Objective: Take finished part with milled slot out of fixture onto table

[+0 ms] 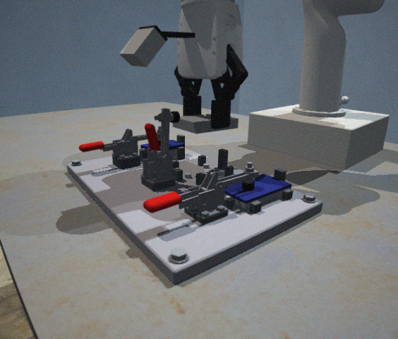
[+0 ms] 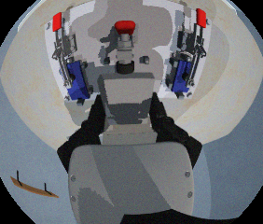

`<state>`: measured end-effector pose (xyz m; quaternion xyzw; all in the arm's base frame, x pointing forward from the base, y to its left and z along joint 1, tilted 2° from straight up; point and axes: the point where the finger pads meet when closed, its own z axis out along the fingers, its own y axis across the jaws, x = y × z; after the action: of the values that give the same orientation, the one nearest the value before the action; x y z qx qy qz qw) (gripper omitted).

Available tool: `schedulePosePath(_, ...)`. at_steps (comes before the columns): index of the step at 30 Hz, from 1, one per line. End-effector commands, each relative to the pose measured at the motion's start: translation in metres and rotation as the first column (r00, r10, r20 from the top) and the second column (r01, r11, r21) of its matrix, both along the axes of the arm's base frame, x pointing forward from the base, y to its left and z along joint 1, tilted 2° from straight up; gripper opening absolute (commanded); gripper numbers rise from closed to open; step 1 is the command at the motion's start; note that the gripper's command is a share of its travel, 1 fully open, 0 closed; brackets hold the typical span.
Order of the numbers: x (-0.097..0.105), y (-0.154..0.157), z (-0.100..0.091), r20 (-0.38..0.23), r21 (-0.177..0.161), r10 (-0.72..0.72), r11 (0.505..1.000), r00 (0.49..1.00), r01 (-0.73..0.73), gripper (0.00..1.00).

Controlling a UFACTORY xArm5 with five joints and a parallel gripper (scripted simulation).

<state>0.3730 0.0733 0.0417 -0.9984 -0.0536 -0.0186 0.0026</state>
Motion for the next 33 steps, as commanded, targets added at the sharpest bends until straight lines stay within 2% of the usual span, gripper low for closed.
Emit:
schedulePosePath(1,-0.0008,-0.0001,0.0018,-0.001,0.0,0.0,1.0,1.0,0.0,0.0)
schedulePosePath(33,-0.0017,0.0086,0.0021,-0.001,0.001,0.0,1.0,1.0,0.0,0.0)
